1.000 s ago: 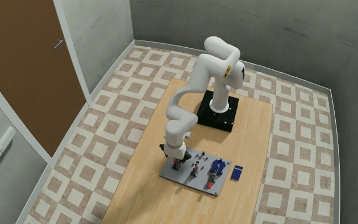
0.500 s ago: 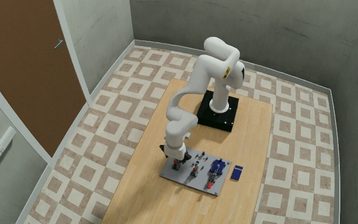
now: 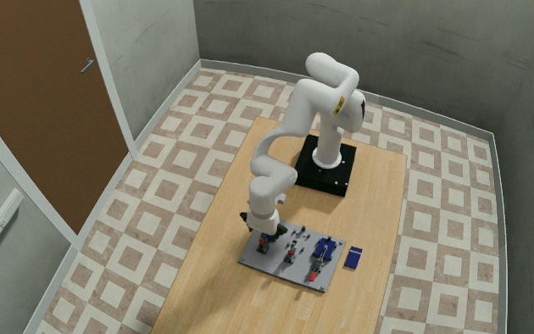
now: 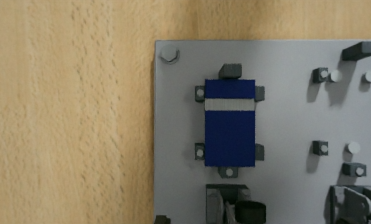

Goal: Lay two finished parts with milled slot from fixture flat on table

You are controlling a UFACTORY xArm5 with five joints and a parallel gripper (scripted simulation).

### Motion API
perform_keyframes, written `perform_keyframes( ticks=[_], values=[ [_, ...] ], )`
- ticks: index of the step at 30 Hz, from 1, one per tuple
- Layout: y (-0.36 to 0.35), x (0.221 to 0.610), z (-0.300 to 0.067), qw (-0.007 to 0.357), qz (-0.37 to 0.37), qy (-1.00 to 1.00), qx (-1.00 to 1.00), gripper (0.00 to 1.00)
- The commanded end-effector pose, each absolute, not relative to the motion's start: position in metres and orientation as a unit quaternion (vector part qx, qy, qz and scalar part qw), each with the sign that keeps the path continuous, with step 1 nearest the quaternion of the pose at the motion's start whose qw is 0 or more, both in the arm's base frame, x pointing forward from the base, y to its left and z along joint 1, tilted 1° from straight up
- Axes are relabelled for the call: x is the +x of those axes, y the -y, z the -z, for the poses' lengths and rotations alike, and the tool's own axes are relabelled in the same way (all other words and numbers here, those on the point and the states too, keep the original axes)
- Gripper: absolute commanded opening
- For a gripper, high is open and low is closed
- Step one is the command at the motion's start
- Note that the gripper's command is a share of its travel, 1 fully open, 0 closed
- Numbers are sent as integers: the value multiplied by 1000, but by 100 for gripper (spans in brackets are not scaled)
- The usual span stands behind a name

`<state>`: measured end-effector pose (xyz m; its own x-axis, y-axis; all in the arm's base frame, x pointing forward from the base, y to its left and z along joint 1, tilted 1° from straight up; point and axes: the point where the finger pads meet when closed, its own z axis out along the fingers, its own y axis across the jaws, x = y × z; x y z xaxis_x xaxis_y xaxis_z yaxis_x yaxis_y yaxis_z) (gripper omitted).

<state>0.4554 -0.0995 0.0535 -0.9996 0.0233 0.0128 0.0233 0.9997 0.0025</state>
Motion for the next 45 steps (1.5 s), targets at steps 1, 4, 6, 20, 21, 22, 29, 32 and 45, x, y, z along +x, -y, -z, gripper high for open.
perform_keyframes(
  ticks=[1,4,6,20,21,22,29,32,45],
  values=[
    [100,449,-55,4,1,1000,-12,100],
    [99,443,-55,4,1,1000,-12,100],
    [99,437,-56,4,1,1000,-12,100],
    [98,403,-56,4,1,1000,-12,100],
    [98,401,-56,4,1,1000,-12,100],
    [98,400,-56,4,1,1000,-12,100],
    [98,395,-56,4,1,1000,-12,100],
    [98,395,-56,4,1,1000,-12,100],
    [98,395,-45,4,1,1000,-12,100]
  ],
)
